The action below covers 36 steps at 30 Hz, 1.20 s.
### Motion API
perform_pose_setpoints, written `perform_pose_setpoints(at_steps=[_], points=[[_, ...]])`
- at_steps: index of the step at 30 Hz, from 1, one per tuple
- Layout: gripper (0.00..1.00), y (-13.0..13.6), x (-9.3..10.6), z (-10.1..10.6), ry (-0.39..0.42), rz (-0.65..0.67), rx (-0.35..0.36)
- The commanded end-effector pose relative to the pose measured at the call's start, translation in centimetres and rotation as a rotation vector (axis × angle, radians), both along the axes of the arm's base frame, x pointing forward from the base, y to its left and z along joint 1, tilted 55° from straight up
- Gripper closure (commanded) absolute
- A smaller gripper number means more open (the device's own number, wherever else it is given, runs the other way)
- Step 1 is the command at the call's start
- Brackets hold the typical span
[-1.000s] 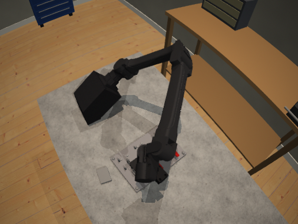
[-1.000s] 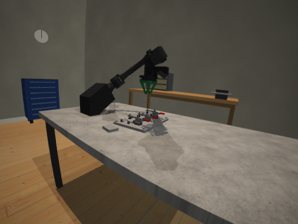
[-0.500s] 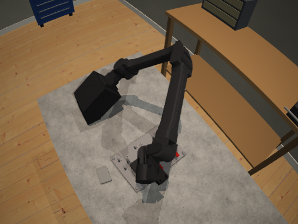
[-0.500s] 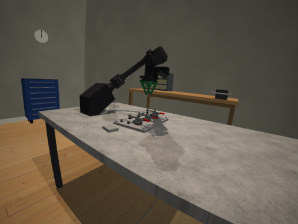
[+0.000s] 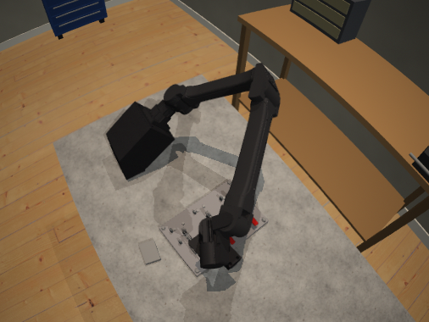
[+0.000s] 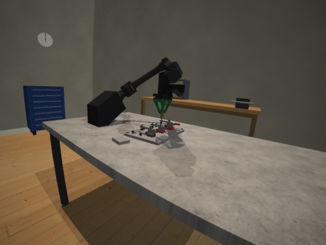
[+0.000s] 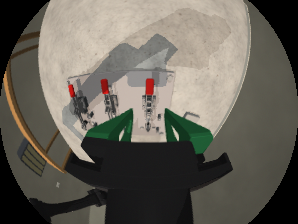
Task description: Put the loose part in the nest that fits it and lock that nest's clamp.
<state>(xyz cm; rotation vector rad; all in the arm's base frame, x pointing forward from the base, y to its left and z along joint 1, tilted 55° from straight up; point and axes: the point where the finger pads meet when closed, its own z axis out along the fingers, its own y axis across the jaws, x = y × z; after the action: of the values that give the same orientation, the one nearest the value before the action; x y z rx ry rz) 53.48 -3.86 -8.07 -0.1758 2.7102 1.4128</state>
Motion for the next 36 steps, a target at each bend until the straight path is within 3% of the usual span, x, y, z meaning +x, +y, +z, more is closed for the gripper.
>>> perform_pose_setpoints(at_steps=[1, 18, 22, 23, 36], points=[[0.55, 2.7, -0.4, -2.3, 0.041, -0.003, 0.005], [0.55, 7.2, -0.5, -5.4, 0.041, -0.002, 0.005], [0.55, 6.7, -0.4, -5.5, 0.041, -0.013, 0.005], [0.55, 5.2, 0.0, -4.7, 0.026, -0.04, 0.001], [0.55, 5.7, -0.1, -4.7, 0.033, -0.03, 0.003]])
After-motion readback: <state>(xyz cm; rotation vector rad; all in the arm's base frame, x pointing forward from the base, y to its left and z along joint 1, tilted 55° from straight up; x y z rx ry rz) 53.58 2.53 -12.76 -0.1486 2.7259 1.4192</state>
